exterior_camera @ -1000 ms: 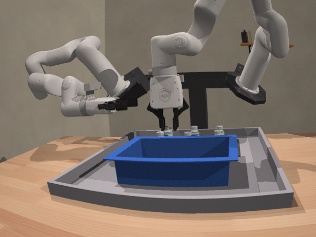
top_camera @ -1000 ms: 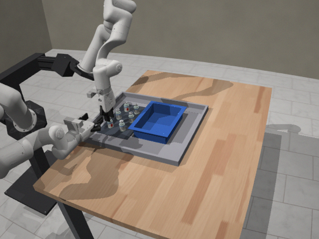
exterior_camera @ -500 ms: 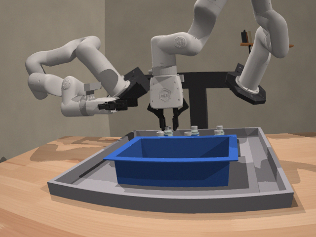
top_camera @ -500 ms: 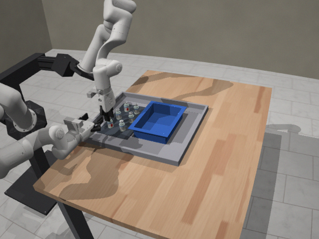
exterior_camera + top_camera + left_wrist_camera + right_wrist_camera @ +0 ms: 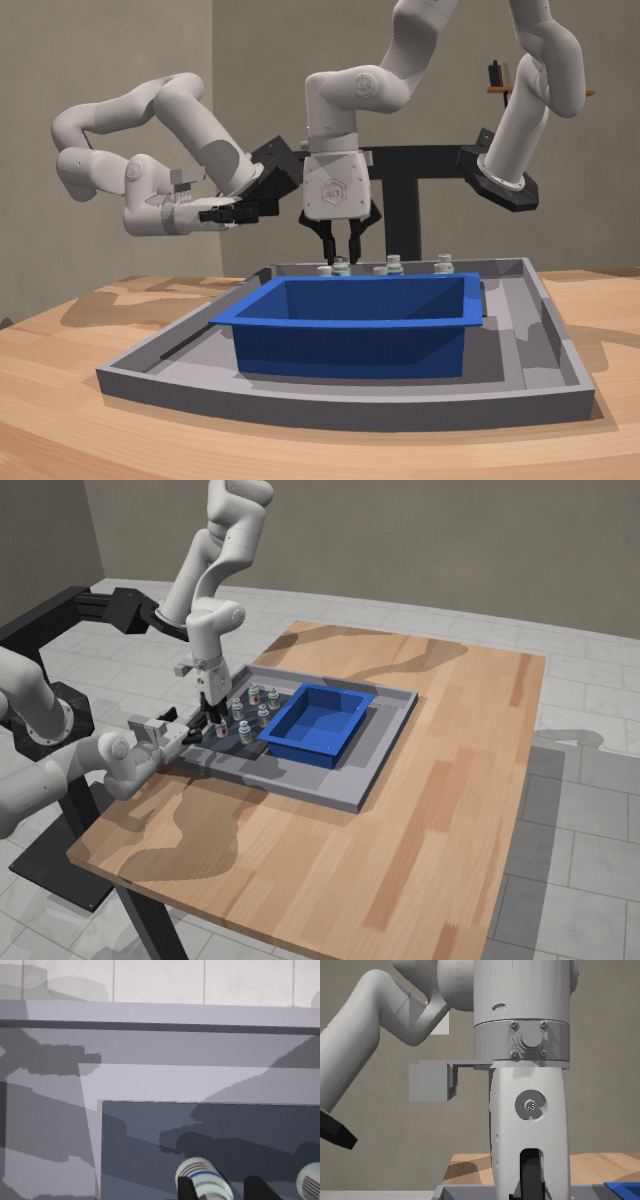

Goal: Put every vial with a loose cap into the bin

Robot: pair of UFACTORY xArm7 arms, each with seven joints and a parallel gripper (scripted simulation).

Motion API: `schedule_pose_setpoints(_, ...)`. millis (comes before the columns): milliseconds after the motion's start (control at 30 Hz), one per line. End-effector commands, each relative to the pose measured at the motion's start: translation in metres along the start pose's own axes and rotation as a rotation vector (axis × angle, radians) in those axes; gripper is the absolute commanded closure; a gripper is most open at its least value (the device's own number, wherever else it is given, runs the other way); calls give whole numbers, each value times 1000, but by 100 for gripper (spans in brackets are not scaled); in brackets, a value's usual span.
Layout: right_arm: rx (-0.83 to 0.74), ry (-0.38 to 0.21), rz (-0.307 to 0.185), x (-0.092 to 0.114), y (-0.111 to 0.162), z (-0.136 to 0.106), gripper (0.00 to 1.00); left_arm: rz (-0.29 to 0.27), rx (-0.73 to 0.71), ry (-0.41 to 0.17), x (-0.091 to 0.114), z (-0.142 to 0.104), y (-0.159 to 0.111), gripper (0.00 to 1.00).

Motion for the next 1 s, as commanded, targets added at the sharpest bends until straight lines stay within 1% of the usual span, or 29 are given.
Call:
schedule_pose_setpoints(0, 2, 2, 2, -1, 0, 1, 0, 5, -1, -1, 2, 0, -2, 68)
schedule_pose_setpoints(267, 2, 2, 2, -1, 0, 2, 0, 5, -1, -1, 2, 0, -2, 68)
schedule_pose_setpoints(300, 2, 2, 2, -1, 0, 1, 0, 5, -1, -1, 2, 0, -2, 70)
schedule_pose_setpoints(833, 2, 2, 2, 0, 0, 1, 0, 5, -1, -1, 1, 0, -2, 70)
schedule_pose_setpoints(867, 2, 2, 2, 0, 0, 1, 0, 5, -1, -1, 2, 0, -2, 72)
schedule_pose_setpoints(967, 2, 2, 2, 0, 0, 1, 0, 5, -1, -1, 2, 0, -2, 72)
Point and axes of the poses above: on each arm, the point where the finger pads meet when closed, its own x axis back along the fingers, its own y axis across the jaws, z = x × y, the point moved 10 cm from there along x, back along the fingers, and after that the axes turned 6 degrees about x, right-handed, at the moved point
